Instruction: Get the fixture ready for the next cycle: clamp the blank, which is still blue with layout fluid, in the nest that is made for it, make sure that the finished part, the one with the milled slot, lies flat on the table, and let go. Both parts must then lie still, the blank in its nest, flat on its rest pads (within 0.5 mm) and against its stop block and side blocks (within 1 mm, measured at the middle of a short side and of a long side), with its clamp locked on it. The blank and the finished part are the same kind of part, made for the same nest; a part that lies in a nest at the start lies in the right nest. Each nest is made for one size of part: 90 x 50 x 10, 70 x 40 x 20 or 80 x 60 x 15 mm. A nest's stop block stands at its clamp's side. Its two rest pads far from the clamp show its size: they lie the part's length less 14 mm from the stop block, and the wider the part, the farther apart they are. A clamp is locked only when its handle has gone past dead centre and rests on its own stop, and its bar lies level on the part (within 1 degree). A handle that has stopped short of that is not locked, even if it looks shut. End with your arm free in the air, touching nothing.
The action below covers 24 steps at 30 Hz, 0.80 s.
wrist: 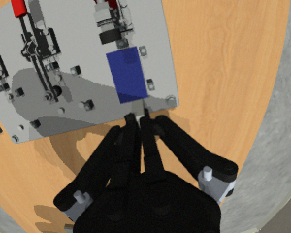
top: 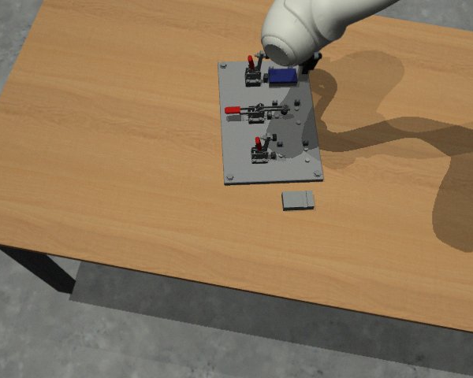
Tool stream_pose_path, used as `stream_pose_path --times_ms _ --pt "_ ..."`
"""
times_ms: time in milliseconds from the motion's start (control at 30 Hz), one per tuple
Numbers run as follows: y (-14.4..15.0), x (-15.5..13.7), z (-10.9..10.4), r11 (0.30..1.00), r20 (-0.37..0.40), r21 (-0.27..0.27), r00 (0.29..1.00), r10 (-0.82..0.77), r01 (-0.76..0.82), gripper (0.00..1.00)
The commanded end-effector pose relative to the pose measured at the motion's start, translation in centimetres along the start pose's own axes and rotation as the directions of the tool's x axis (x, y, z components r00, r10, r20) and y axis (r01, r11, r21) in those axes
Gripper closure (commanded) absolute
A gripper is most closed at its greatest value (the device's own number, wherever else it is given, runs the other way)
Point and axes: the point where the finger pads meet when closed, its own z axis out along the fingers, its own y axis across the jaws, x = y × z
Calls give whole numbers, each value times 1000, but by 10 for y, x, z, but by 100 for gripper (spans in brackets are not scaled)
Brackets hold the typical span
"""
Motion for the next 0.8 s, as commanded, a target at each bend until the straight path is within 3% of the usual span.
stream_pose_path --times_ms 0,767 --pt "-3 3 1 1000 0 5 1000 5 -5 100" --pt "-3 8 1 1000 0 5 1000 5 -5 100"
